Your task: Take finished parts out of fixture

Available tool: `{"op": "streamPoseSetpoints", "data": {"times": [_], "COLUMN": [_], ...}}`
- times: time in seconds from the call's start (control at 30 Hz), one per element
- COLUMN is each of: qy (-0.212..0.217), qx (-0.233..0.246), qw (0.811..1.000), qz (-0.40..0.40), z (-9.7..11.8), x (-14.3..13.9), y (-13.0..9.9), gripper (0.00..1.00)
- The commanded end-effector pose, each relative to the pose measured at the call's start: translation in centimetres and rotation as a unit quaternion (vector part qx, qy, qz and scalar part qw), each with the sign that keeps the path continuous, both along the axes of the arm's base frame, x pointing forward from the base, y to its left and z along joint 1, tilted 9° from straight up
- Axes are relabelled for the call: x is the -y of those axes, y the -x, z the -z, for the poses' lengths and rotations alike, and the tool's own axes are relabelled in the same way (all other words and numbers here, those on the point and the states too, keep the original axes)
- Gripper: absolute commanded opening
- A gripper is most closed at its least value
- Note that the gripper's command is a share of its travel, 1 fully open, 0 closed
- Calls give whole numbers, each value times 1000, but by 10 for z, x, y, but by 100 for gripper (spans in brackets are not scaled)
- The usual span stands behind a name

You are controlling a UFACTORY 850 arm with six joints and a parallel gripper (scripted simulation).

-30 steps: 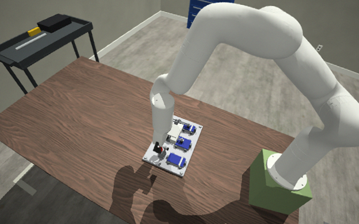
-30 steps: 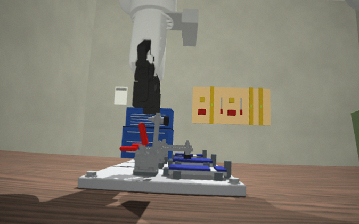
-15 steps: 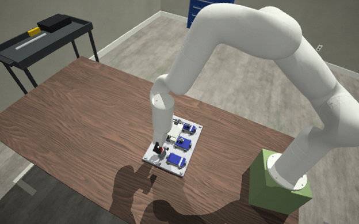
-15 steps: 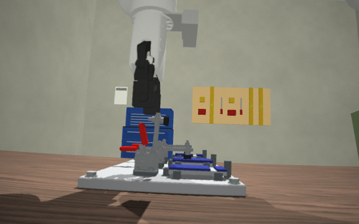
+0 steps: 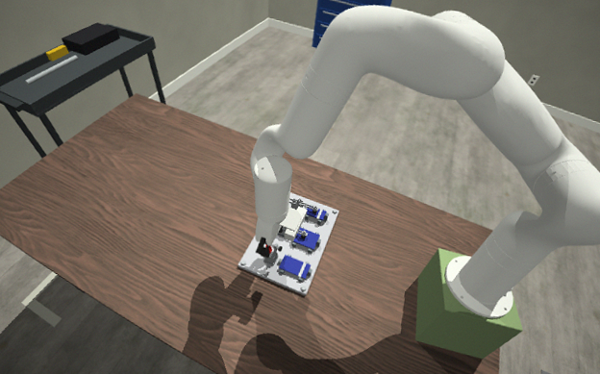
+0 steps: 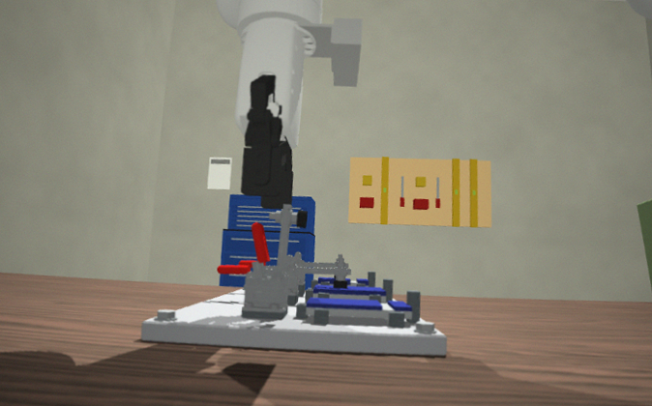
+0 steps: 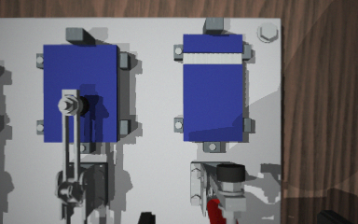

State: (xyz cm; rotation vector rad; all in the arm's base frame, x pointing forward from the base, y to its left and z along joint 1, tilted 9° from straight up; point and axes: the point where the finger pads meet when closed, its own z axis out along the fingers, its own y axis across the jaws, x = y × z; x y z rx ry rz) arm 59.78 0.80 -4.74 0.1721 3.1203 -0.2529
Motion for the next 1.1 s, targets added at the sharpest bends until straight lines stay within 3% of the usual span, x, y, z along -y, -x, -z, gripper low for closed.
{"op": "streamPoseSetpoints", "data": {"times": [0.0, 0.17, 0.63, 1.07], "qy": [0, 0, 0, 0], "qx": [1, 1, 1, 1], "qw": [1000, 1000, 1000, 1000], "qz": [0, 0, 0, 0], "z": [-1, -1, 0, 0], "x": [-1, -2, -7, -9], "y": [4, 12, 61, 83], "gripper": [100, 100, 100, 100]}}
